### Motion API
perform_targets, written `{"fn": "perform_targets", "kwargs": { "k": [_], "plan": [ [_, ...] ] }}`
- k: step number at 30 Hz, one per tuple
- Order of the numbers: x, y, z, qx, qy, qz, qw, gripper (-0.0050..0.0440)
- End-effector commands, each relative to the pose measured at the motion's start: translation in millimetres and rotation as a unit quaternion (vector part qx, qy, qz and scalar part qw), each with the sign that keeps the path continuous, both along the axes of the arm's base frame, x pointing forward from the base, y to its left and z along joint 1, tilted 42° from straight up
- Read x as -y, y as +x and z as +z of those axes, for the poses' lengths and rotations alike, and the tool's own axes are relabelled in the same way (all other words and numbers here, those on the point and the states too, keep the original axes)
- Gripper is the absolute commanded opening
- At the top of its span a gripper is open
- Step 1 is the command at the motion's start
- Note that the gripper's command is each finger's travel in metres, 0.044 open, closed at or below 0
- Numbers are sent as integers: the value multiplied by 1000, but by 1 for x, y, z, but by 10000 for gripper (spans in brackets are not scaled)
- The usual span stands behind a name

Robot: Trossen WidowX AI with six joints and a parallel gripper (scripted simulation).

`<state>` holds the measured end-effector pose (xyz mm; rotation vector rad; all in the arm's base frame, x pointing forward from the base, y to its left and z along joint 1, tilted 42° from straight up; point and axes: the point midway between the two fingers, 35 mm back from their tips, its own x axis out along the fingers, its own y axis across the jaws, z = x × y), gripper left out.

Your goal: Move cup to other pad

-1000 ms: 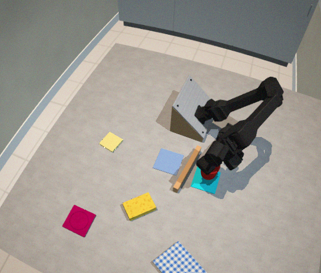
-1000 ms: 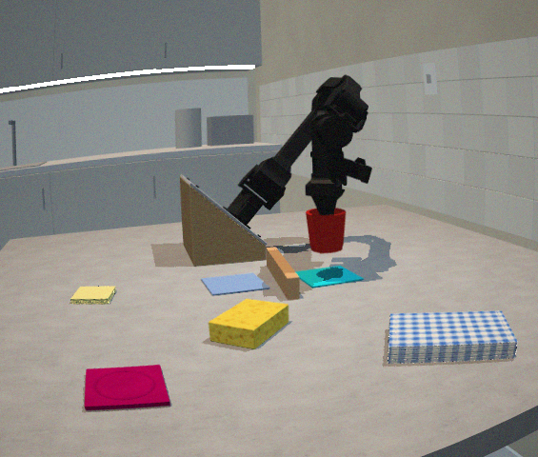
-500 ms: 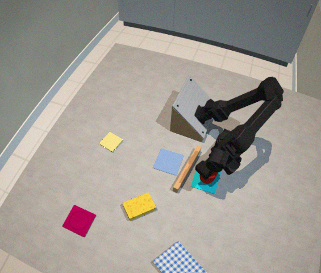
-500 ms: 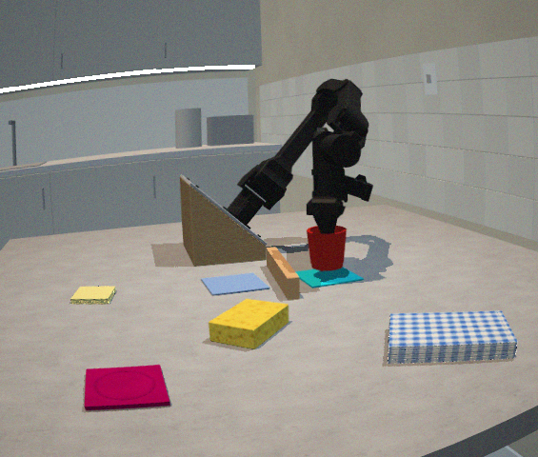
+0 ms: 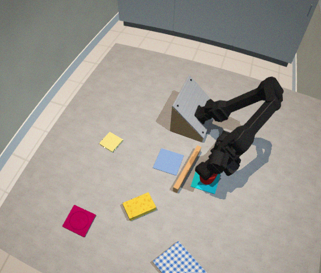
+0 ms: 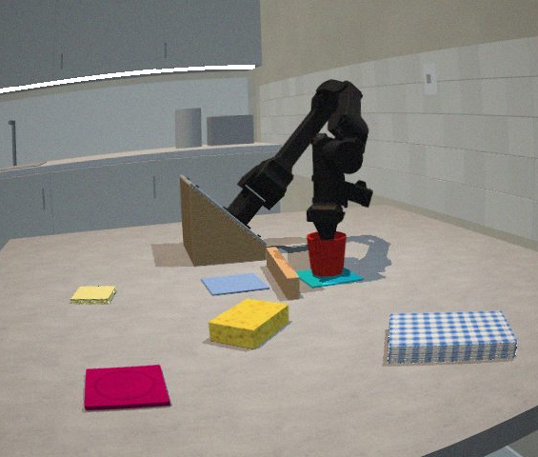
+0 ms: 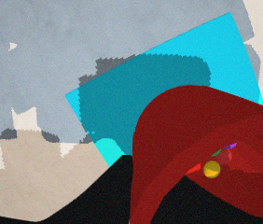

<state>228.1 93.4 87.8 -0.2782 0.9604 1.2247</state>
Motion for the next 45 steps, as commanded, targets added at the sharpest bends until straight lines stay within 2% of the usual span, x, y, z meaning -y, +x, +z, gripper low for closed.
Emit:
{"fn": "perform_targets", "kwargs": {
  "k": [1, 6, 11, 12, 23, 45],
  "plan": [
    [0, 2, 3, 7, 0, 0, 1000, 0],
    [0, 2, 3, 7, 0, 0, 1000, 0],
    [0, 2, 3, 7, 0, 0, 1000, 120],
    [0, 2, 3, 7, 0, 0, 1000, 128],
    [2, 2, 5, 7, 0, -1, 1000, 128],
    [36, -1, 40, 4, 0, -2, 1000, 128]
  ]
}}
